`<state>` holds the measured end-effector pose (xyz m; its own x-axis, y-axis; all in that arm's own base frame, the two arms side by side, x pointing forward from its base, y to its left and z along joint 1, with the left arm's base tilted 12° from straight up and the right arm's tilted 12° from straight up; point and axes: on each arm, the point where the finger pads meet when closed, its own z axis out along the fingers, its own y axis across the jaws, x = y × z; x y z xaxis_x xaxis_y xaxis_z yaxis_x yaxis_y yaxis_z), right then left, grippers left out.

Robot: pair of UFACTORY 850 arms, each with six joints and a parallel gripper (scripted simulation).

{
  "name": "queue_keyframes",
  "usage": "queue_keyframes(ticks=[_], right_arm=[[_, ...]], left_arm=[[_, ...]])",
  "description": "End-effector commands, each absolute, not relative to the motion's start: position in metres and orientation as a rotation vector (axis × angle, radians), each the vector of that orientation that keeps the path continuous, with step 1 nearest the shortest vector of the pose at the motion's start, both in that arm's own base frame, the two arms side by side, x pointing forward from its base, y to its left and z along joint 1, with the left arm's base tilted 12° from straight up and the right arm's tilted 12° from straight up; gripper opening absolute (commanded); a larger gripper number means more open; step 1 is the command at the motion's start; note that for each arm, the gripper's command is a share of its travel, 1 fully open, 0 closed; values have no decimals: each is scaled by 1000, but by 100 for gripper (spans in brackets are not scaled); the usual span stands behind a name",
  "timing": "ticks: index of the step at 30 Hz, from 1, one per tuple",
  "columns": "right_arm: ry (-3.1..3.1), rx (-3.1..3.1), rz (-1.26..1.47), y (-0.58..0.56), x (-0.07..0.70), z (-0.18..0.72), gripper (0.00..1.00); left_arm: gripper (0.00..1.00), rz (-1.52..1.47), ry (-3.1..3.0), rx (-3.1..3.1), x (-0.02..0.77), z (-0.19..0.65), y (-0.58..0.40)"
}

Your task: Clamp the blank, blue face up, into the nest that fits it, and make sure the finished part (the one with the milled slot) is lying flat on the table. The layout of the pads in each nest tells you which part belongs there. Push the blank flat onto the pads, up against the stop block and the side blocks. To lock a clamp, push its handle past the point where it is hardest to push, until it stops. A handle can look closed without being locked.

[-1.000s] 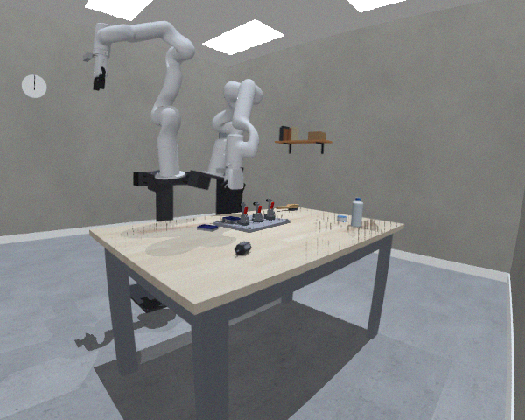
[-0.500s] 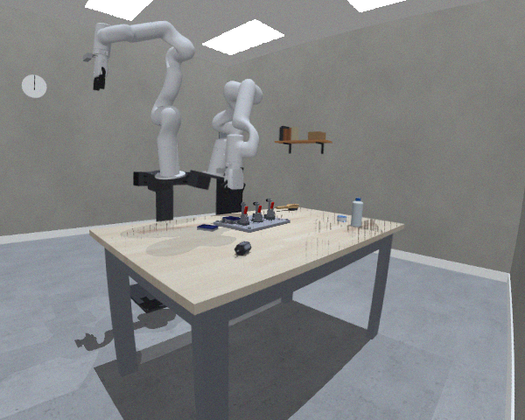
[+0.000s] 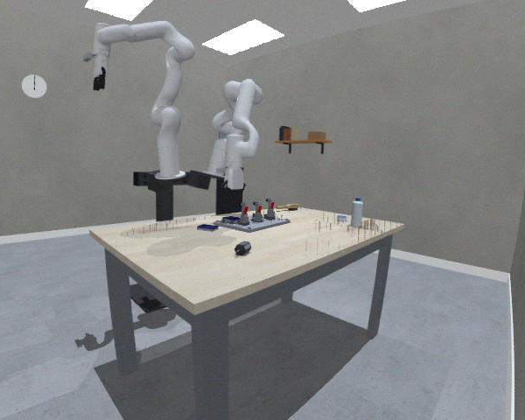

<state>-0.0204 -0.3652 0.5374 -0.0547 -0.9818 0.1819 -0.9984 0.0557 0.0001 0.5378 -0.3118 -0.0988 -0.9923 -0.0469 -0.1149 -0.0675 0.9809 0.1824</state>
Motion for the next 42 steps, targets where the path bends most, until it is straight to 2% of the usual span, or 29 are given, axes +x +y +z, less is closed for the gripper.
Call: queue_keyframes(ticks=[1,42], right_arm=[[-2181,2062,191,-365,-20,538,100],[-2181,2062,191,-365,-20,538,100]], left_arm=[[100,281,3015,-87,539,-100,-312],[100,281,3015,-87,545,-151,-302]])
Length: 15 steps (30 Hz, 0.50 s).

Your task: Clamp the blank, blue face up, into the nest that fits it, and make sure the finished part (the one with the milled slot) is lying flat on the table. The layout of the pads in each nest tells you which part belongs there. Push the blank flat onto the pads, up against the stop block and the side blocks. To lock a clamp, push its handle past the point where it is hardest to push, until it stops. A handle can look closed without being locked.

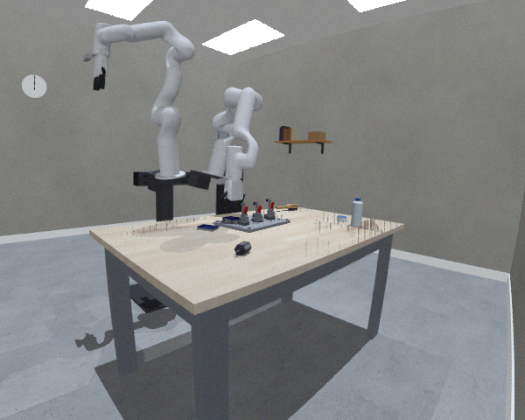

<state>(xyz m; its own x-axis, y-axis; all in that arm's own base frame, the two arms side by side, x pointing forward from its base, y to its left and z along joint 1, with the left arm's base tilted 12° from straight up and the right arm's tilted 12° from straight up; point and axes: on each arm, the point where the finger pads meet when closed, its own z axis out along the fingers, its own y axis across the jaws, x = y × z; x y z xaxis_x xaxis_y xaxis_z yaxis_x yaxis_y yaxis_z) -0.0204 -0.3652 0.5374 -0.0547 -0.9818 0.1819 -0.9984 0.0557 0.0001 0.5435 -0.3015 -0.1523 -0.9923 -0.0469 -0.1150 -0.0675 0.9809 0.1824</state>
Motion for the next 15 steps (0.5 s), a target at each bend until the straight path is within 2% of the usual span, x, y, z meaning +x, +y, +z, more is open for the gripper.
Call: queue_keyframes(ticks=[1,15], right_arm=[[-2181,2062,191,-365,-20,538,100],[-2181,2062,191,-365,-20,538,100]], left_arm=[[100,281,3015,-87,544,-151,-302],[100,281,3015,-87,545,-153,-302]])
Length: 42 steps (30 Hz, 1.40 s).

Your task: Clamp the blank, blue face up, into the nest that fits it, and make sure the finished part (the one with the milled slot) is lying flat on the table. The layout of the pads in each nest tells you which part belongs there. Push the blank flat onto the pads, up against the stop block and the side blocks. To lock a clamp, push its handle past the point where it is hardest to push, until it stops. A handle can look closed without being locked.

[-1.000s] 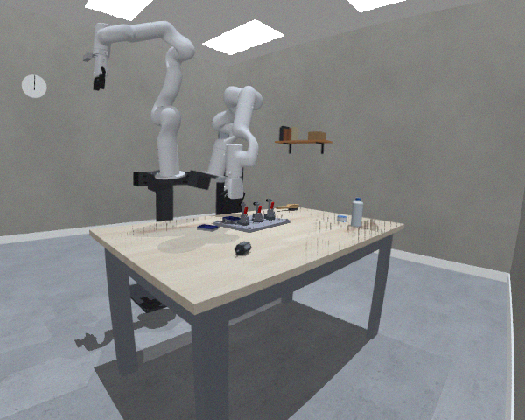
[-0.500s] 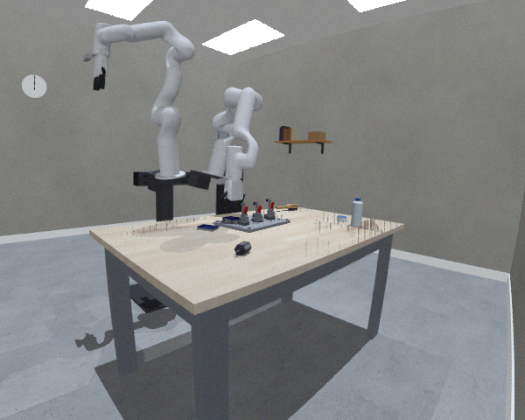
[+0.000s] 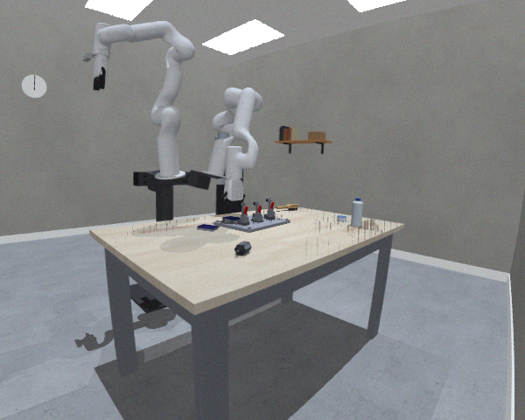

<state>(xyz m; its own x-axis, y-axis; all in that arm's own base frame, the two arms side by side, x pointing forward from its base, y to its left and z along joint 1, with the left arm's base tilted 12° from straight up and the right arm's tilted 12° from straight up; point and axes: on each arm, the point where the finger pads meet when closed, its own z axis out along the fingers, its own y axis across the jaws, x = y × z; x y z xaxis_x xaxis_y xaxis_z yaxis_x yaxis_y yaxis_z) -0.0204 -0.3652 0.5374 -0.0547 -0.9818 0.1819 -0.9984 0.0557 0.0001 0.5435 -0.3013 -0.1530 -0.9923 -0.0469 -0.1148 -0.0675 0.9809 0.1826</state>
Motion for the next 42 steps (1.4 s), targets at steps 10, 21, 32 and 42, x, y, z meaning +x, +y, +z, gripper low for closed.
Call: queue_keyframes(ticks=[10,21,32,42], right_arm=[[-2181,2062,191,-365,-20,538,100],[-2181,2062,191,-365,-20,538,100],[-2181,2062,191,-365,-20,538,100],[-2181,2062,191,-365,-20,538,100]], left_arm=[[100,281,3015,-87,546,-161,-300],[100,281,3015,-87,547,-173,-298],[100,281,3015,-87,548,-182,-296],[100,281,3015,-87,548,-183,-296]])
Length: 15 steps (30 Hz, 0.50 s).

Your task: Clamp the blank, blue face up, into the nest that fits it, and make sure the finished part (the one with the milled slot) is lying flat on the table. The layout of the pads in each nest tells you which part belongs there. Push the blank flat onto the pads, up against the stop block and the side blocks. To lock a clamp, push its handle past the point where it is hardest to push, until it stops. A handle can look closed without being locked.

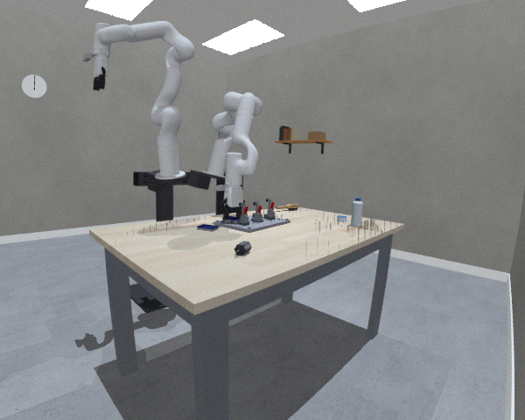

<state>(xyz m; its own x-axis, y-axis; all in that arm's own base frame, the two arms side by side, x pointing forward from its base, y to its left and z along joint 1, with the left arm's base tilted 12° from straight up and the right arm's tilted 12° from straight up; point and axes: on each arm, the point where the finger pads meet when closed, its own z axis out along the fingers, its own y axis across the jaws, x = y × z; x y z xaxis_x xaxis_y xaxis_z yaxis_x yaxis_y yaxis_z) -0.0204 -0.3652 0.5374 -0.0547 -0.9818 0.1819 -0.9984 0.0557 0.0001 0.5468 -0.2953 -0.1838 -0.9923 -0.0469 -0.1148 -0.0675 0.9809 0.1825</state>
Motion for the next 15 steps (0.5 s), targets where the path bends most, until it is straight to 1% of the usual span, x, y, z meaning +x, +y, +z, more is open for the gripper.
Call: queue_keyframes(ticks=[1,11,12,15], right_arm=[[-2181,2062,191,-365,-20,538,100],[-2181,2062,191,-365,-20,538,100],[-2181,2062,191,-365,-20,538,100],[-2181,2062,191,-365,-20,538,100]], left_arm=[[100,281,3015,-87,548,-183,-296],[100,281,3015,-87,548,-183,-296],[0,281,3015,-87,548,-183,-296],[0,281,3015,-87,548,-183,-296]])
